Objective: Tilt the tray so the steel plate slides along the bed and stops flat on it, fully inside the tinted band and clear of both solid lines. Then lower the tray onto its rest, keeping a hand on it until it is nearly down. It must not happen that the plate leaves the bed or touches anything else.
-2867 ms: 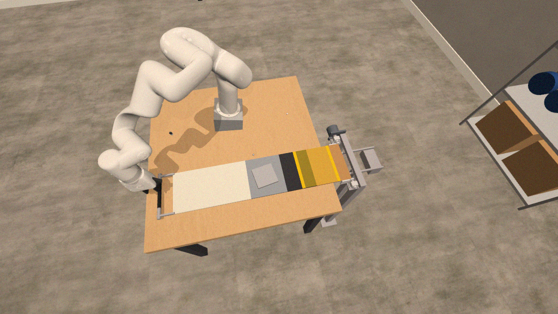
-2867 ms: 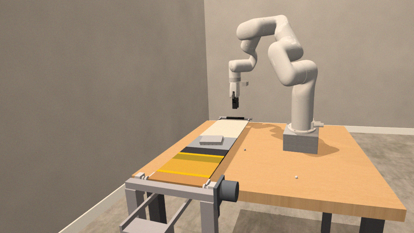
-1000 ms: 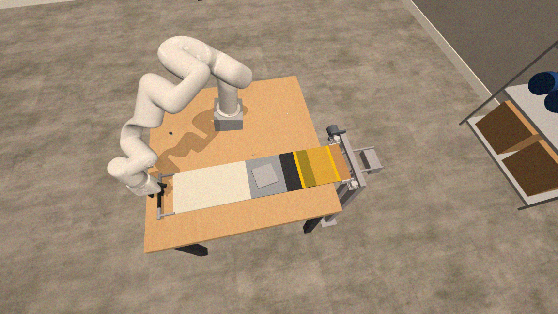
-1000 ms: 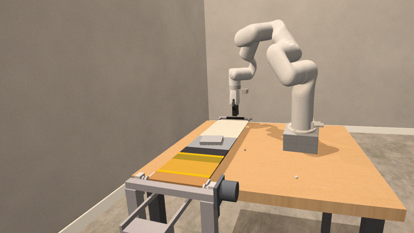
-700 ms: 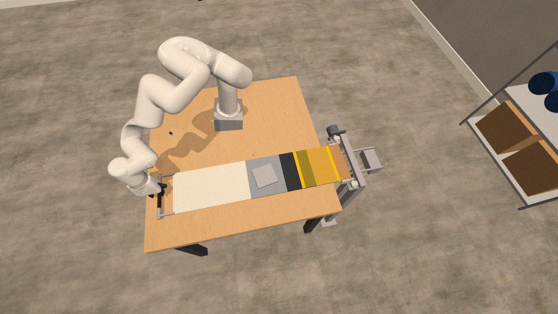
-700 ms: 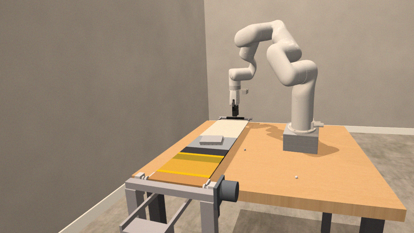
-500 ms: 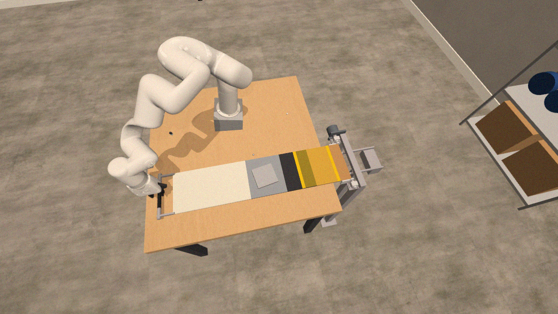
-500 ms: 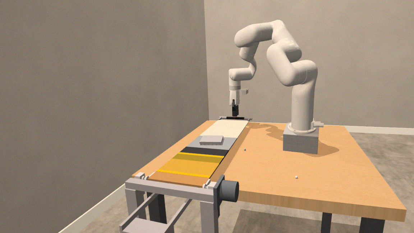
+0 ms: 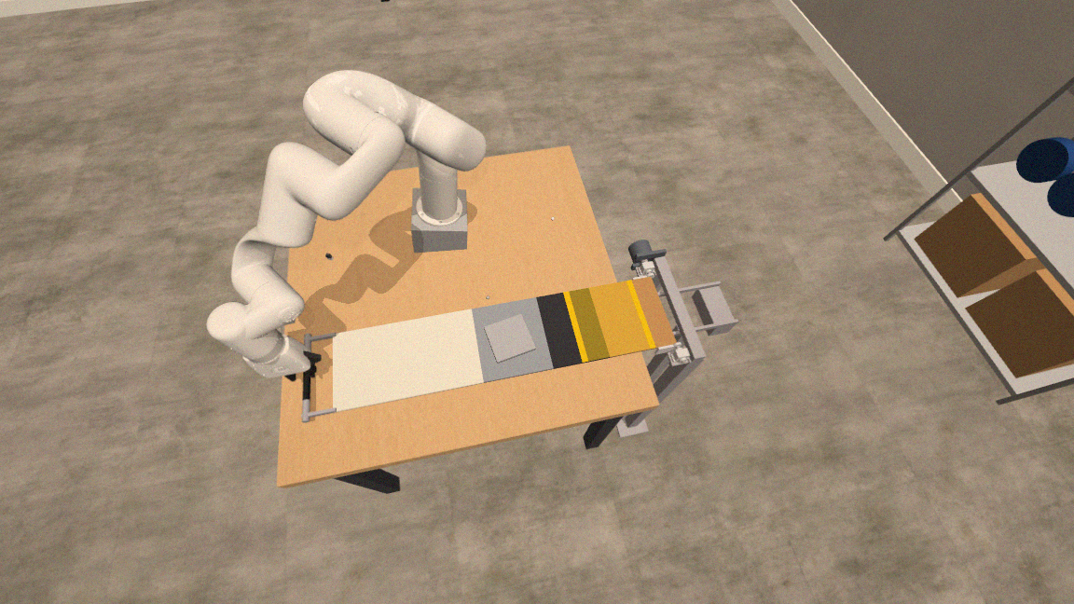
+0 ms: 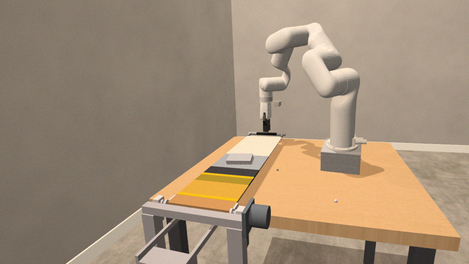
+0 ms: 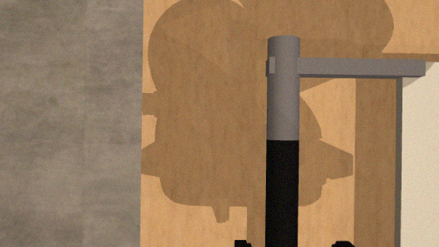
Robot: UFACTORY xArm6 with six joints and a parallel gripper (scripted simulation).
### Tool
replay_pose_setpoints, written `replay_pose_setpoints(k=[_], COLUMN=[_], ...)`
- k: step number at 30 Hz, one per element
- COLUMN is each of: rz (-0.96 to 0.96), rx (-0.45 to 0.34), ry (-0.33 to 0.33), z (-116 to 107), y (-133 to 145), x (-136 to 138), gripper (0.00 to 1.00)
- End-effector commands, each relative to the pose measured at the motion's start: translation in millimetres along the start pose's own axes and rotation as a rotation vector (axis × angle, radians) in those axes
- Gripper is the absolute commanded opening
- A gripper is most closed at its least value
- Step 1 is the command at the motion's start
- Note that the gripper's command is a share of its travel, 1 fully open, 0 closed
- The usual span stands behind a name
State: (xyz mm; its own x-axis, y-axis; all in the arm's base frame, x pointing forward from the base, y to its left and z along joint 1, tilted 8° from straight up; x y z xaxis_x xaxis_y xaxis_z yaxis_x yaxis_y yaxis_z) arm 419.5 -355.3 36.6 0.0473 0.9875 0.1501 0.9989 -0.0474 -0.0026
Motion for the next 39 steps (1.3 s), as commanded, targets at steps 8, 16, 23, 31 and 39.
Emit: replay_pose_setpoints(k=[8,16,23,31,39], rz=[0.0,0.0,0.0,0.0,0.0], rx=[-0.003,-0.003,-0.003,-0.003,-0.003], ry=[-0.003,-0.003,-0.003,-0.003,-0.003], z=[-1.9,-1.9,-1.0,4.1,17.3], y=[1.8,1.8,1.8,1.8,1.9], x=[-1.3,-1.3,-1.3,-1.3,-1.4], gripper=[0.41,0.41,0.41,0.41,0.41])
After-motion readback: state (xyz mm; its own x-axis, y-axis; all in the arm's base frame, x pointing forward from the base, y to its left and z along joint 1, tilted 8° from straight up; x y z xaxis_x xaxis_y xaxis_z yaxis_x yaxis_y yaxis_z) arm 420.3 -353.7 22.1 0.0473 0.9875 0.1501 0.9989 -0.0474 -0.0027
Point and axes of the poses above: the point where the finger pads meet when closed, its own z axis out along the fingers, its own x axis across the jaws, y = z × x, the point moved 10 cm from there along -z, back along the fingers, and after that the axes turned 6 degrees about z, right-handed, at the moved point
